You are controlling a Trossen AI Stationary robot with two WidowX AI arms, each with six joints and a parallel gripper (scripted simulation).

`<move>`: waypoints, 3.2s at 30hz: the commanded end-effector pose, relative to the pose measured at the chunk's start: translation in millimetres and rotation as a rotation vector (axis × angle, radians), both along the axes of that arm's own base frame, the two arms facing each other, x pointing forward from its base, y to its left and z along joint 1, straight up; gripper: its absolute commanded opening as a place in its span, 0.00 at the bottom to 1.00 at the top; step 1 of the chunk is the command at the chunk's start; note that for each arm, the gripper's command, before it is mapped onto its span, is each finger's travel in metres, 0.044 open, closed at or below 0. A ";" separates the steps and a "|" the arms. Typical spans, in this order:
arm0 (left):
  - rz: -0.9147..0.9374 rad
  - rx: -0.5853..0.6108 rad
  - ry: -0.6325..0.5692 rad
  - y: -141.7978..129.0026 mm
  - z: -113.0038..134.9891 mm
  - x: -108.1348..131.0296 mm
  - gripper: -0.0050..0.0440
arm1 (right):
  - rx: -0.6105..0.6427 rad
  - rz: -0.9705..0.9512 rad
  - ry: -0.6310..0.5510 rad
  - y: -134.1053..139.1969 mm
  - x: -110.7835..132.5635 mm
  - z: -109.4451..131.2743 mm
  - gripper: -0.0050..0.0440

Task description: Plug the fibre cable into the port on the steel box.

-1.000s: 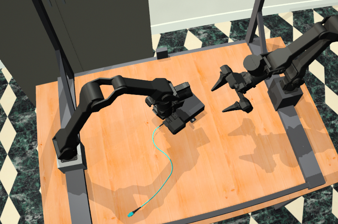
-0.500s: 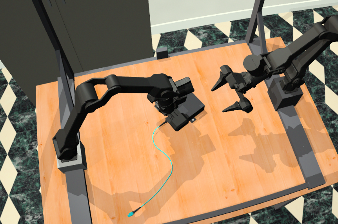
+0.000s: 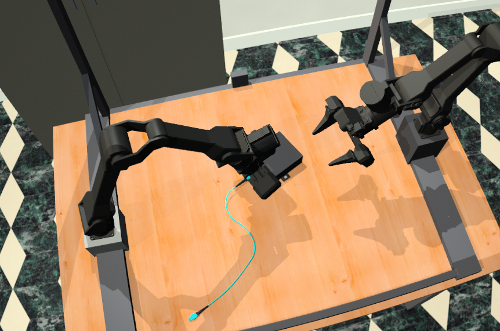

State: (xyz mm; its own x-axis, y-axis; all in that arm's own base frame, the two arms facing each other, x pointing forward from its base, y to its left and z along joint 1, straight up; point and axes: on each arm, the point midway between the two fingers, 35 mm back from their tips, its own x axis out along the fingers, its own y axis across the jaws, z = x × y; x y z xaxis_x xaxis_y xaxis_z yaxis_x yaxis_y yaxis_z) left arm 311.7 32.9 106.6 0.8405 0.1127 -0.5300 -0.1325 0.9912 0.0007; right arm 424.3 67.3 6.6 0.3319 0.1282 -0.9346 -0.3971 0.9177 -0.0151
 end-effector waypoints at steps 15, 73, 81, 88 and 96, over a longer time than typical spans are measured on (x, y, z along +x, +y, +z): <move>-0.001 0.001 -0.018 -0.3 6.5 2.1 1.00 | 0.147 -0.011 -0.315 -9.6 5.8 -8.3 0.38; -0.001 0.001 -0.018 -0.3 6.5 2.1 1.00 | 0.304 0.042 -0.651 -24.1 -92.3 -33.5 0.38; -0.001 0.001 -0.018 -0.3 6.5 2.1 1.00 | 0.306 0.037 -0.636 -20.5 -97.2 -37.8 0.38; -0.001 0.001 -0.018 -0.3 6.5 2.1 1.00 | 0.306 0.039 -0.647 -16.0 -81.9 -42.2 0.38; -0.001 0.001 -0.018 -0.3 6.5 2.1 1.00 | 0.306 0.038 -0.646 -9.3 -66.3 -51.6 0.38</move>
